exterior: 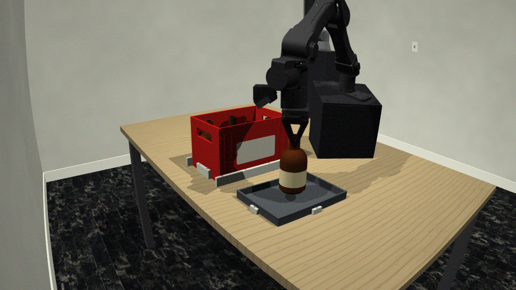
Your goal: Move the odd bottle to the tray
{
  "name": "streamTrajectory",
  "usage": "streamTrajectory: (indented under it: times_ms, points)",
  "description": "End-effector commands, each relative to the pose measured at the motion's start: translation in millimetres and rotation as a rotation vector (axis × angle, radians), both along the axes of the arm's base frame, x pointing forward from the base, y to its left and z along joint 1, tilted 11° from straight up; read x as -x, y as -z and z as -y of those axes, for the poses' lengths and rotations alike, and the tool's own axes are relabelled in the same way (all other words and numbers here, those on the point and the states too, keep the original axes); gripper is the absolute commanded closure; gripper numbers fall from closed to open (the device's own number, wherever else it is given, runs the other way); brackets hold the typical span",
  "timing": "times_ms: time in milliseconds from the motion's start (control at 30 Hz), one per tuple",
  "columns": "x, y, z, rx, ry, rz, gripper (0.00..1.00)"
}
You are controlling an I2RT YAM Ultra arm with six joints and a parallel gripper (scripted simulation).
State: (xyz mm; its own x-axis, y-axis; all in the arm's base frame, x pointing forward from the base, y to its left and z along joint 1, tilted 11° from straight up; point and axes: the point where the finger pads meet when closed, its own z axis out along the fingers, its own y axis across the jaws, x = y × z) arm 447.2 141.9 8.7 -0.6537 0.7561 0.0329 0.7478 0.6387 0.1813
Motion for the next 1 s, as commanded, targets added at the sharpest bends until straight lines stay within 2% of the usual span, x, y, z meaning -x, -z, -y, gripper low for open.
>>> streamTrajectory:
  times_ms: [0,600,633,700,867,967]
  points:
    - [-5.2,-15.7,-1.0,0.001,0.004,0.039,1.0]
    - [1.0,-6.3,-0.1,0.003,0.003,0.03,1.0]
    - [-11.2,-18.2,-3.7,-0.008,0.003,0.071,1.0]
    - [2.5,-4.3,-0.3,0.003,0.002,0.03,1.0]
    - [4.8,-1.1,0.0,0.003,0.002,0.03,1.0]
    - [-0.5,-5.4,-0.7,-0.002,0.003,0.048,1.0]
